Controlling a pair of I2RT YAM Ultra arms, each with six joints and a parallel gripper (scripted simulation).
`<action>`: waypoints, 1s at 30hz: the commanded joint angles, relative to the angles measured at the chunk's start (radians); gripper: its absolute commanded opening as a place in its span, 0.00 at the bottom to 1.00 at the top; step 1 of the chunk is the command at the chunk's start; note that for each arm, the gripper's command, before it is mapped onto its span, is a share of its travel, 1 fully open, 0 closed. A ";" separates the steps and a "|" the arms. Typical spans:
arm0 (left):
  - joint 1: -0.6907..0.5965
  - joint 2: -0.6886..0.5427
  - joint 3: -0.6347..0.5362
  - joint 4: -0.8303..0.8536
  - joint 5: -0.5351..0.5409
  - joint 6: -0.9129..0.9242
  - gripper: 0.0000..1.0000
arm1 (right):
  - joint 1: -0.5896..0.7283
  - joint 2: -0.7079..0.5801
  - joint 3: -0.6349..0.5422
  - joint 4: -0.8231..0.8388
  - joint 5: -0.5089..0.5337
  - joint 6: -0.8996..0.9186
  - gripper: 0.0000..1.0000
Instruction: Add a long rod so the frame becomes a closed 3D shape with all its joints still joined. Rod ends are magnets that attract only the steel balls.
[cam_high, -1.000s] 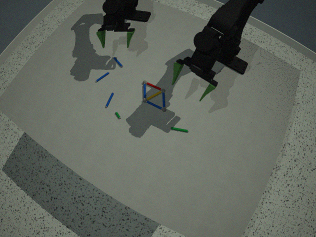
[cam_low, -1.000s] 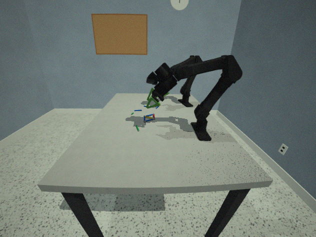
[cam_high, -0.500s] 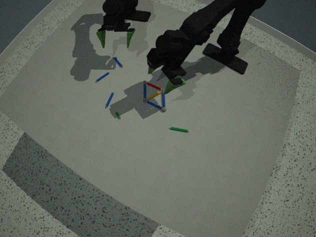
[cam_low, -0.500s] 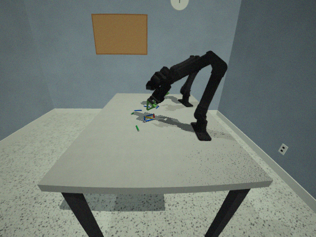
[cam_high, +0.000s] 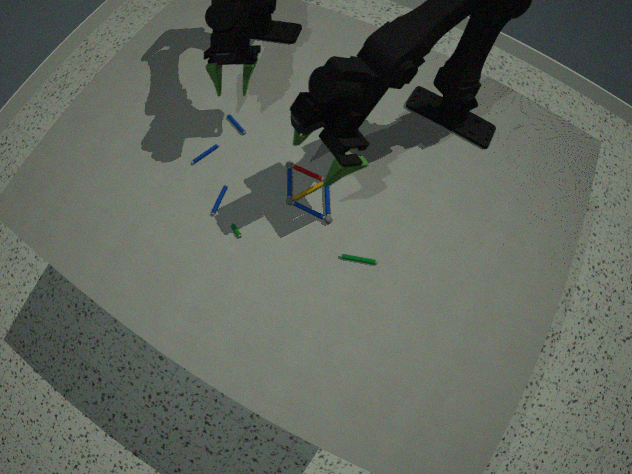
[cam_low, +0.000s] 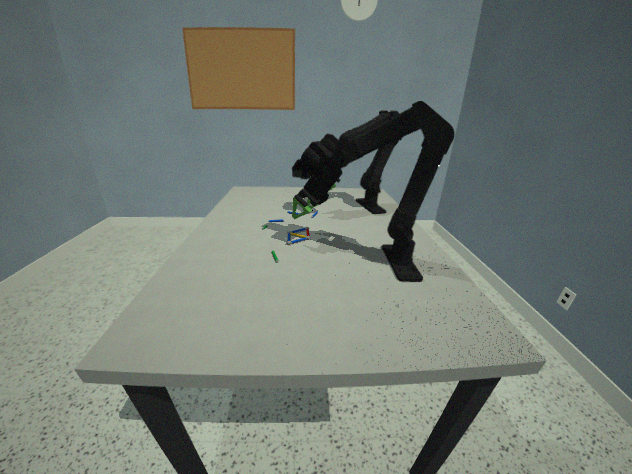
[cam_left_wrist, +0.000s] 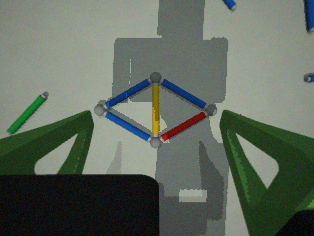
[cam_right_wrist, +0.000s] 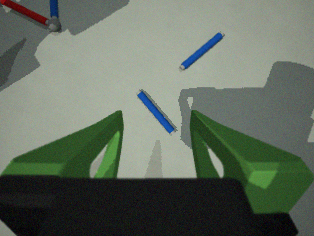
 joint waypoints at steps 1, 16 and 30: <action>-0.021 -0.055 -0.010 0.008 -0.002 0.006 1.00 | -0.008 0.044 0.036 -0.064 -0.004 -0.101 0.43; -0.286 -0.715 -0.310 -0.024 0.010 0.011 1.00 | -0.007 0.494 0.344 -0.348 -0.001 -0.615 0.33; -0.464 -1.187 -0.485 -0.063 0.002 0.003 1.00 | -0.005 0.630 0.442 -0.401 0.002 -0.695 0.33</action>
